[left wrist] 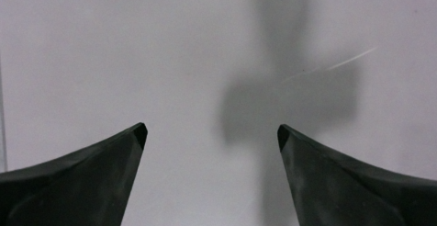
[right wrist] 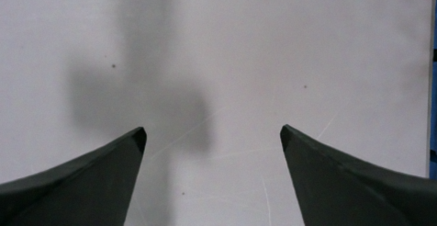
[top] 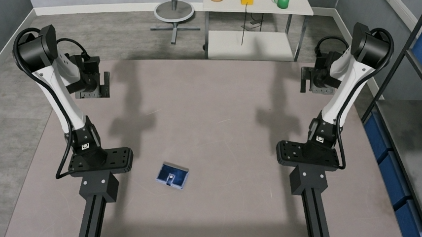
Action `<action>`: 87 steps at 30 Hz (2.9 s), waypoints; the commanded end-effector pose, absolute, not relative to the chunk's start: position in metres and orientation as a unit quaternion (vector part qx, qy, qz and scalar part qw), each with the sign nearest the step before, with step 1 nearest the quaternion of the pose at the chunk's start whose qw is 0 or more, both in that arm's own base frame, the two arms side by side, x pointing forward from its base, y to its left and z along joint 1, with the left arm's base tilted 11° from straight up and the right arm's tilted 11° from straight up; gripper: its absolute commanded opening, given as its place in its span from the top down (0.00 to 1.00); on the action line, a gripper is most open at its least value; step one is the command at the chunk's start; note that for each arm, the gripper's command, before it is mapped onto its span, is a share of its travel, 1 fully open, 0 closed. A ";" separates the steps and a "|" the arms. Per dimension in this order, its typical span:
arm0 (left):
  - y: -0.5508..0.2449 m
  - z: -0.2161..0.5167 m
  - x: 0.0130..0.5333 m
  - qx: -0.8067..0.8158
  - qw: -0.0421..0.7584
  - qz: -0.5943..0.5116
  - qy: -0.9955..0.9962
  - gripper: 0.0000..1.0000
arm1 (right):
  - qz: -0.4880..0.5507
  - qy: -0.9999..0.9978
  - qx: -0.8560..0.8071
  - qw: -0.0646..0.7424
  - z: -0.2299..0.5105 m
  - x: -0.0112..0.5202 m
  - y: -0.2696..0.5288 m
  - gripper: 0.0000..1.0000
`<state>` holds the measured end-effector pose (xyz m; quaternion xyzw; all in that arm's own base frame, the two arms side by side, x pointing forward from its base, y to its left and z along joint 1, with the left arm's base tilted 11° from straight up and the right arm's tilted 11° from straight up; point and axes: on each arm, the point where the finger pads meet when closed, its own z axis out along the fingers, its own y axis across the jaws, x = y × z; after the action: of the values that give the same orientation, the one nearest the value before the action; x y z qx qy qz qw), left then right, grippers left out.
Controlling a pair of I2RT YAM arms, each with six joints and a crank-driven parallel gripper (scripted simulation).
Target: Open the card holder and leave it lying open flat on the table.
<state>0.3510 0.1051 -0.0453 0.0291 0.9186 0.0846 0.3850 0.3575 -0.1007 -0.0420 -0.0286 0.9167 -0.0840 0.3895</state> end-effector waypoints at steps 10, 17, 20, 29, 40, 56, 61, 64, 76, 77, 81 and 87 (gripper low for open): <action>0.105 -0.040 0.356 0.031 0.394 0.086 0.914 0.00 | -0.085 0.913 -0.032 0.397 -0.037 0.362 -0.100 0.00; 0.105 -0.040 0.356 0.031 0.394 0.086 0.914 0.00 | -0.085 0.913 -0.032 0.397 -0.037 0.362 -0.100 0.00; 0.104 -0.045 0.351 0.023 0.382 0.087 0.920 0.00 | -0.084 0.915 -0.030 0.394 -0.037 0.361 -0.099 0.00; 0.061 -0.074 0.337 0.013 0.337 0.075 0.938 0.00 | -0.056 0.913 -0.076 0.397 -0.030 0.364 -0.045 0.00; -0.044 -0.115 0.309 0.004 0.305 0.047 0.951 0.00 | 0.025 0.888 -0.217 0.405 -0.011 0.343 0.095 0.00; -0.164 -0.177 0.180 0.071 0.302 0.049 0.949 0.00 | 0.194 0.763 -0.483 0.384 0.027 0.166 0.294 0.00; -0.175 -0.190 0.134 0.110 0.330 0.043 0.937 0.00 | 0.240 0.712 -0.547 0.368 0.036 0.098 0.317 0.00; -0.176 -0.196 0.112 0.132 0.352 0.034 0.926 0.00 | 0.261 0.688 -0.575 0.358 0.041 0.066 0.323 0.00; -0.170 -0.204 0.069 0.201 0.403 -0.005 0.893 0.00 | 0.303 0.633 -0.627 0.338 0.050 0.003 0.326 0.00; -0.168 -0.204 0.067 0.206 0.405 -0.008 0.891 0.00 | 0.305 0.631 -0.629 0.337 0.050 0.001 0.326 0.00; -0.160 -0.204 0.062 0.227 0.413 -0.011 0.882 0.00 | 0.305 0.629 -0.632 0.335 0.048 -0.002 0.326 0.00; -0.158 -0.204 0.059 0.240 0.411 -0.012 0.879 0.00 | 0.305 0.629 -0.631 0.337 0.048 0.000 0.326 0.00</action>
<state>0.0584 -0.1596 -0.2068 0.2472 0.8809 -0.0092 0.4035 -0.0009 0.3264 0.0447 -0.6355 0.6293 0.3022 0.3299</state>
